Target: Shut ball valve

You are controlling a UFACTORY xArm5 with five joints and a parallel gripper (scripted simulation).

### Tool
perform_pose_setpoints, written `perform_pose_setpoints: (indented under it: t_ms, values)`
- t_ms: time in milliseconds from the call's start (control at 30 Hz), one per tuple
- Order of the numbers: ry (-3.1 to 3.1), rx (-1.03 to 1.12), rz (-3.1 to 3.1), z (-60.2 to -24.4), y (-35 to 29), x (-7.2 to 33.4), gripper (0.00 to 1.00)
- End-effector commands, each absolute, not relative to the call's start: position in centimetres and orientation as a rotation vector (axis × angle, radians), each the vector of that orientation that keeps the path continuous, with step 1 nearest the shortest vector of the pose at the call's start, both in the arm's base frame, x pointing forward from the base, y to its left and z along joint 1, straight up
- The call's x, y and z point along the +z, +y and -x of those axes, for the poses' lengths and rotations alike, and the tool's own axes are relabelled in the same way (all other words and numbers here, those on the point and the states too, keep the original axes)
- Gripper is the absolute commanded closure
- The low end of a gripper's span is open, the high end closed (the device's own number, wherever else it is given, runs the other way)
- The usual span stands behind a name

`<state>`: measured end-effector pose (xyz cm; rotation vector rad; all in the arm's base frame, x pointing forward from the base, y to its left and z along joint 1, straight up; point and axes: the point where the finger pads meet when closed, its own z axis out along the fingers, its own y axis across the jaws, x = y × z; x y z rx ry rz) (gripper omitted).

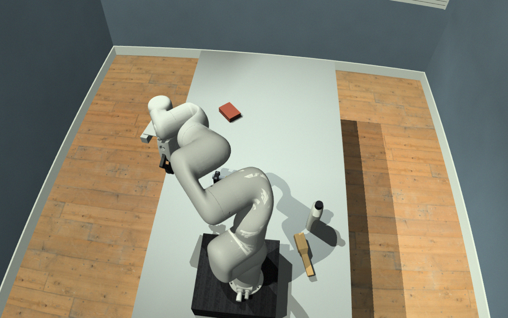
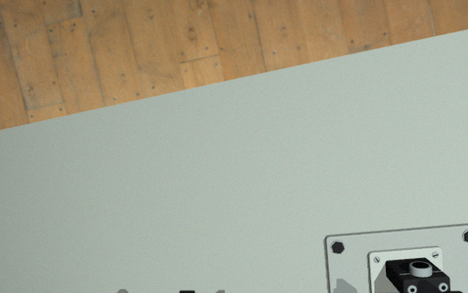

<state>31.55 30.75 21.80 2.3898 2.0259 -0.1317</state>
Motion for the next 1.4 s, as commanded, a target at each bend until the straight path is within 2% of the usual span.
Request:
perform_pose_setpoints:
  t_ms: [0,33,100,467,567,600,867,1200,1233,1367]
  values:
    - [2.061,-0.087,-2.375,-35.1,28.1,19.8,0.00]
    - [2.075,-0.075,-2.367,-36.8,25.8,18.4,0.00]
    - [2.075,-0.075,-2.367,-37.9,24.8,17.6,0.00]
    - [2.114,-0.037,-2.337,-42.3,15.6,12.8,0.00]
    - [2.123,-0.026,-2.326,-42.4,14.1,12.2,0.00]
    - [2.132,-0.017,-2.316,-43.0,11.4,10.9,0.00]
    - [2.149,0.002,-2.290,-43.8,4.2,7.7,0.00]
    - [2.151,0.005,-2.286,-43.7,3.4,7.4,0.00]
    - [2.151,0.005,-2.286,-43.7,3.4,7.4,1.00]
    - [2.151,0.005,-2.286,-43.7,3.4,7.4,1.00]
